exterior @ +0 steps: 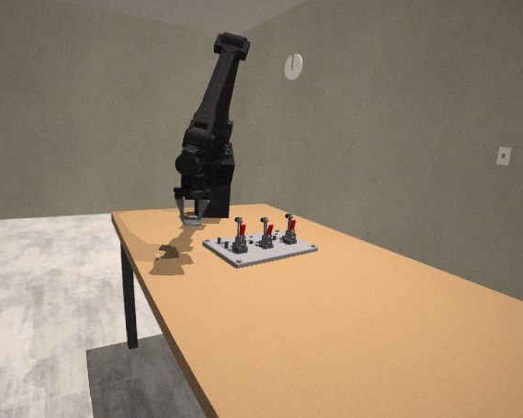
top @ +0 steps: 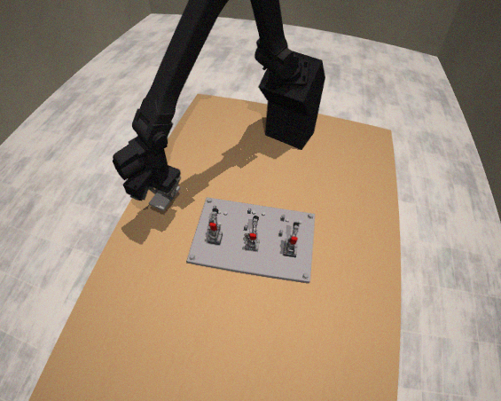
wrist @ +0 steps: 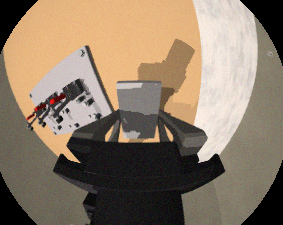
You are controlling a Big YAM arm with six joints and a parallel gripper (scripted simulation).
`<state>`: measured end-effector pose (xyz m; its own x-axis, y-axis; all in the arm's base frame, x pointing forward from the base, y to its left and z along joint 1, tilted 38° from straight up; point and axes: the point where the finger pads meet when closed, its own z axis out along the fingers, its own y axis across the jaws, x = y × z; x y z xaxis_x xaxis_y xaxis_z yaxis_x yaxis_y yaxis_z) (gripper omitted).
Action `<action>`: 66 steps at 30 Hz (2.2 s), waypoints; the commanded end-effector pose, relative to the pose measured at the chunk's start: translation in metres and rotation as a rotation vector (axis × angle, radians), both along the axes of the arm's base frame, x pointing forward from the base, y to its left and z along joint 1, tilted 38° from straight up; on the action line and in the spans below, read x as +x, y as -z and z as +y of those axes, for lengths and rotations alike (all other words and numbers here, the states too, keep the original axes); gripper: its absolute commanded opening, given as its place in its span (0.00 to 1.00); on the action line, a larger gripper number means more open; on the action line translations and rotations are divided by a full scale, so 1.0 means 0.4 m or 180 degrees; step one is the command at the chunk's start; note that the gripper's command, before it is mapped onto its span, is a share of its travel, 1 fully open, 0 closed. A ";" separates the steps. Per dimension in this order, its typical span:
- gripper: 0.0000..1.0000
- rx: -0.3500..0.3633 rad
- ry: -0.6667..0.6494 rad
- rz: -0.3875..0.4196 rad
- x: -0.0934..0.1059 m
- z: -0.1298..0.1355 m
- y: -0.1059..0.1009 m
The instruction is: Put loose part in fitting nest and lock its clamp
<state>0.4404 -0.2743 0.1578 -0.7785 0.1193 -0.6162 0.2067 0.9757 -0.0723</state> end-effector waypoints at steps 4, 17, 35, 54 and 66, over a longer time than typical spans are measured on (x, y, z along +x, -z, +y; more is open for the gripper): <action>0.00 -0.0131 -0.0128 0.0012 -0.023 -0.001 -0.025; 0.00 -0.0506 -0.0621 0.0131 -0.023 -0.001 -0.025; 0.00 -0.0554 -0.0610 0.0072 -0.018 -0.011 -0.023; 0.00 -0.0471 -0.0613 0.0170 -0.042 -0.026 0.076; 0.00 -0.0470 -0.0613 0.0170 -0.058 -0.033 0.109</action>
